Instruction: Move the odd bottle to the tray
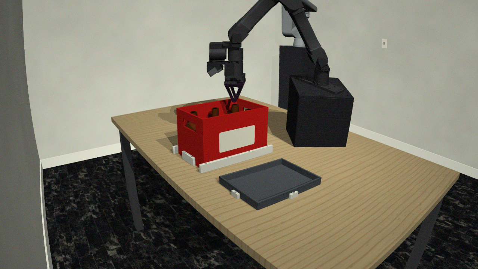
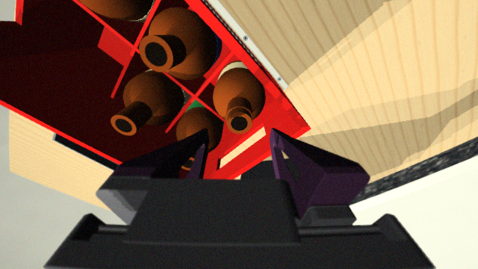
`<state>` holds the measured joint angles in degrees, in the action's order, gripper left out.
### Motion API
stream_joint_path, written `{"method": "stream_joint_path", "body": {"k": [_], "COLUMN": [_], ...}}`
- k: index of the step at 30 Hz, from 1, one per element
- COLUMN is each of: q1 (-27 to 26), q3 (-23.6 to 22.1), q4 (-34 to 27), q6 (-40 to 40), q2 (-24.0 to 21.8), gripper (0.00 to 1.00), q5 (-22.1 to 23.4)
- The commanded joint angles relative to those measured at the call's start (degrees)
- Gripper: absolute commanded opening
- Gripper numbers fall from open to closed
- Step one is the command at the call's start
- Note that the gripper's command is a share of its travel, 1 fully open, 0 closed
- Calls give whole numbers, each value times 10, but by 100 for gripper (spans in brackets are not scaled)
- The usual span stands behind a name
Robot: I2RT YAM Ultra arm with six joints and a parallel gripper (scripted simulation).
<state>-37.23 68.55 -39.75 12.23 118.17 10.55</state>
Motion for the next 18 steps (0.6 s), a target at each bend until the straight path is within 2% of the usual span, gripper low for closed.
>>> {"method": "stream_joint_path", "body": {"k": [1, 18], "q1": [3, 4], "q3": [6, 2], "q4": [1, 9], "q6": [3, 4], "q2": [-11, -5], "gripper": [61, 61], "q5": [2, 2]}}
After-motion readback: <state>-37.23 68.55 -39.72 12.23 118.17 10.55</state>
